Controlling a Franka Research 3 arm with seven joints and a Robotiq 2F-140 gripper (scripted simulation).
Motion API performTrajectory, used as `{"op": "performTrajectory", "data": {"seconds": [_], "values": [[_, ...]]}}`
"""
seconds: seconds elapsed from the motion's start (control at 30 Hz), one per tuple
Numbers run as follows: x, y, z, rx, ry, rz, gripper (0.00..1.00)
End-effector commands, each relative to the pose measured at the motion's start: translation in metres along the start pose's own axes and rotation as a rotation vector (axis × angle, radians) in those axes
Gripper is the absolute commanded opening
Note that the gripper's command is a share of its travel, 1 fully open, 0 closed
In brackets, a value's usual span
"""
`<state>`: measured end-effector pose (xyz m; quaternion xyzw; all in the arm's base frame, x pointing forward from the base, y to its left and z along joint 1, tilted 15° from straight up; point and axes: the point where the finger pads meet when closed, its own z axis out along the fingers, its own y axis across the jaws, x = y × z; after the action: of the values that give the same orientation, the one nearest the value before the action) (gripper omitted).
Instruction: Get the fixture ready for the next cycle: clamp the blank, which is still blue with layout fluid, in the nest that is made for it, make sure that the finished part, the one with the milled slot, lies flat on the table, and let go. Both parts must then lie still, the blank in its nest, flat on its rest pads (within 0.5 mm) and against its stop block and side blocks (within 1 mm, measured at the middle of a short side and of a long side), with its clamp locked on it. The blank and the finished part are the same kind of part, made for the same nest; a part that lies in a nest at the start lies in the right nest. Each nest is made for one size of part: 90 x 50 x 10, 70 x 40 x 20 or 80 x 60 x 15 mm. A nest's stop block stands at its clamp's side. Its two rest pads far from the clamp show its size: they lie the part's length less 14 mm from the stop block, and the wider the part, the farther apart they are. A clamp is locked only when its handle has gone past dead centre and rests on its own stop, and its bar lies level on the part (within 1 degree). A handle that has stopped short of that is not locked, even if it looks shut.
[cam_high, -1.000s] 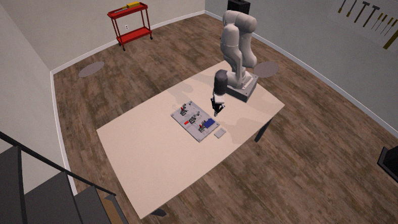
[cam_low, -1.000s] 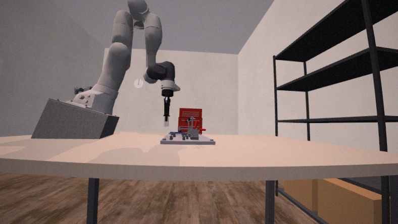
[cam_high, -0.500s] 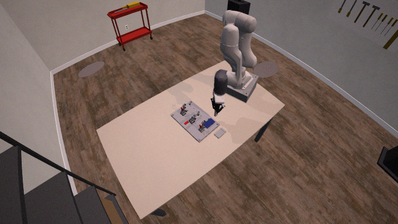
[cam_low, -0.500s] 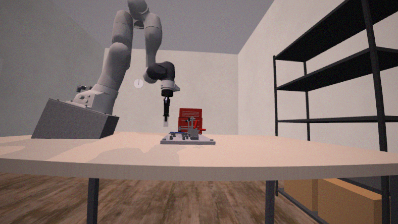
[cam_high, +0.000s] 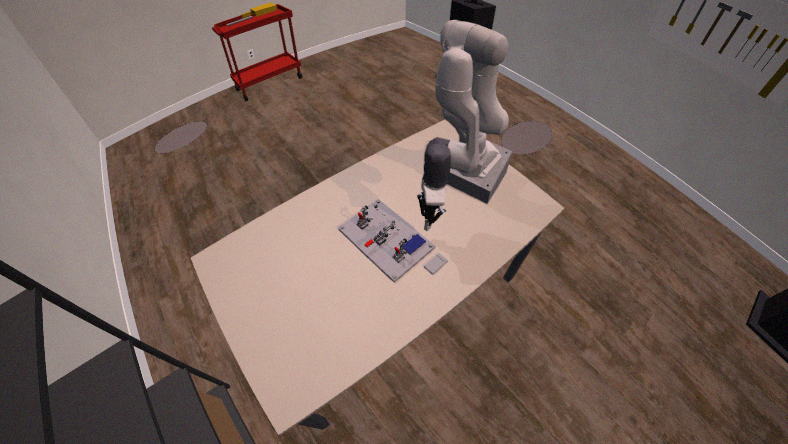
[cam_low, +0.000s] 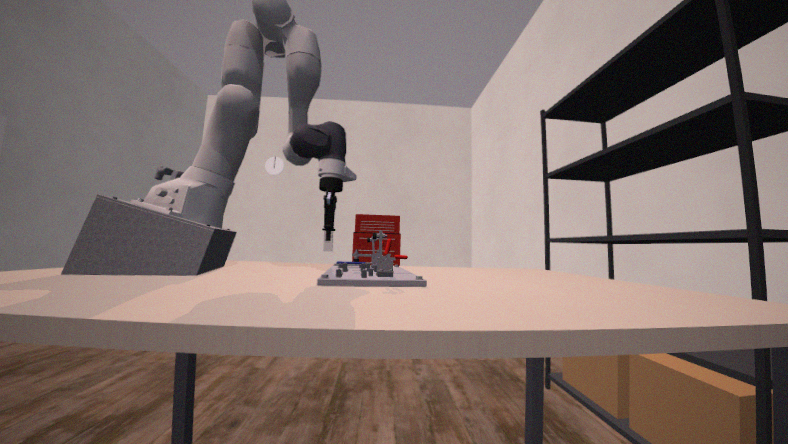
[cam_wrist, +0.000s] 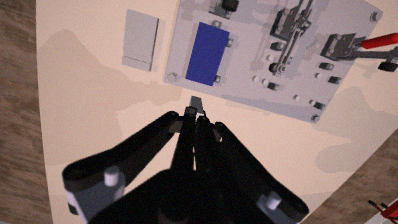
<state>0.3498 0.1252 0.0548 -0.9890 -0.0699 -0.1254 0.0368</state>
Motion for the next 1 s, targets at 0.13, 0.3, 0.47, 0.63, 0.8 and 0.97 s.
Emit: {"op": "performTrajectory", "data": {"seconds": [0.13,0.3,0.47,0.63,0.8,0.97], "values": [[-0.003,0.0,0.001,-0.001,-0.004,0.003,0.0],[-0.001,-0.001,0.001,-0.001,-0.004,0.003,0.0],[0.005,-0.005,0.001,-0.001,-0.004,0.003,0.0],[0.025,-0.019,0.001,-0.001,-0.004,0.003,0.0],[0.052,-0.038,0.001,-0.001,-0.004,0.003,0.0],[0.072,-0.051,0.001,-0.001,-0.004,0.003,0.0]]}}
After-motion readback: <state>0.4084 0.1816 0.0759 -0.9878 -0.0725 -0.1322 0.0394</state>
